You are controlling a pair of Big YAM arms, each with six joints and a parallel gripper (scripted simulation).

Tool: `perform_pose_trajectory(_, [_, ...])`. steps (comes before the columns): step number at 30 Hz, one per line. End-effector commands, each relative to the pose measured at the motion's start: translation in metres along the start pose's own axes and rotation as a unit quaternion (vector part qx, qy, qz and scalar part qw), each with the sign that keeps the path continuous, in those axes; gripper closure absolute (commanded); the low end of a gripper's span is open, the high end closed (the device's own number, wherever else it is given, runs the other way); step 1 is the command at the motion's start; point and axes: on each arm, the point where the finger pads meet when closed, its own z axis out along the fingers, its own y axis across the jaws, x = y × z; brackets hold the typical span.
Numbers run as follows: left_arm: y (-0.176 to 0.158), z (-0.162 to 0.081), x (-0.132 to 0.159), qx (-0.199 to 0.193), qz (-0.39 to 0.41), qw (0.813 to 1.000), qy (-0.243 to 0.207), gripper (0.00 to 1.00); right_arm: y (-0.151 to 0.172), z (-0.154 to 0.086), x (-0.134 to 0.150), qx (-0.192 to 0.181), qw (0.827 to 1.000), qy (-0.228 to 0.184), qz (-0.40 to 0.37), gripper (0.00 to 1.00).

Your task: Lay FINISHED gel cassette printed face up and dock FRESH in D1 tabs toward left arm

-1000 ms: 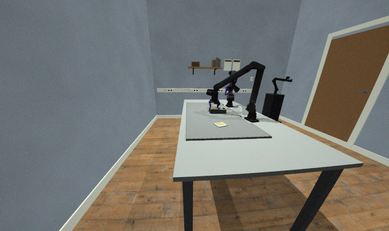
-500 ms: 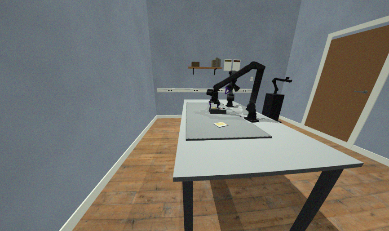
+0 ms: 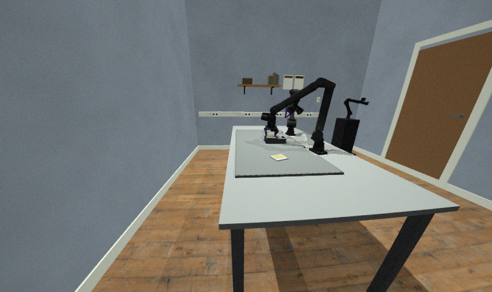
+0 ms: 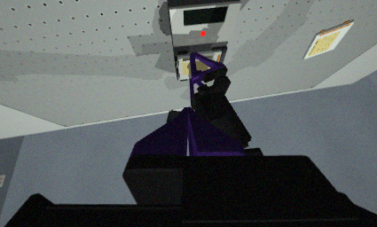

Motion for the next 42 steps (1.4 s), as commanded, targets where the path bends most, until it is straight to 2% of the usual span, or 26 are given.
perform_pose_trajectory(1, [0.0, -0.003, 0.0, -0.003, 0.0, 1.0, 0.001, 1.0, -0.018, -0.033, 0.02, 0.038, 0.999, 0.012, 0.016, 1.0])
perform_pose_trajectory(42, [0.0, -0.003, 0.0, -0.003, 0.0, 1.0, 0.001, 1.0, -0.021, -0.067, 0.039, 0.038, 0.999, 0.012, 0.014, 1.0])
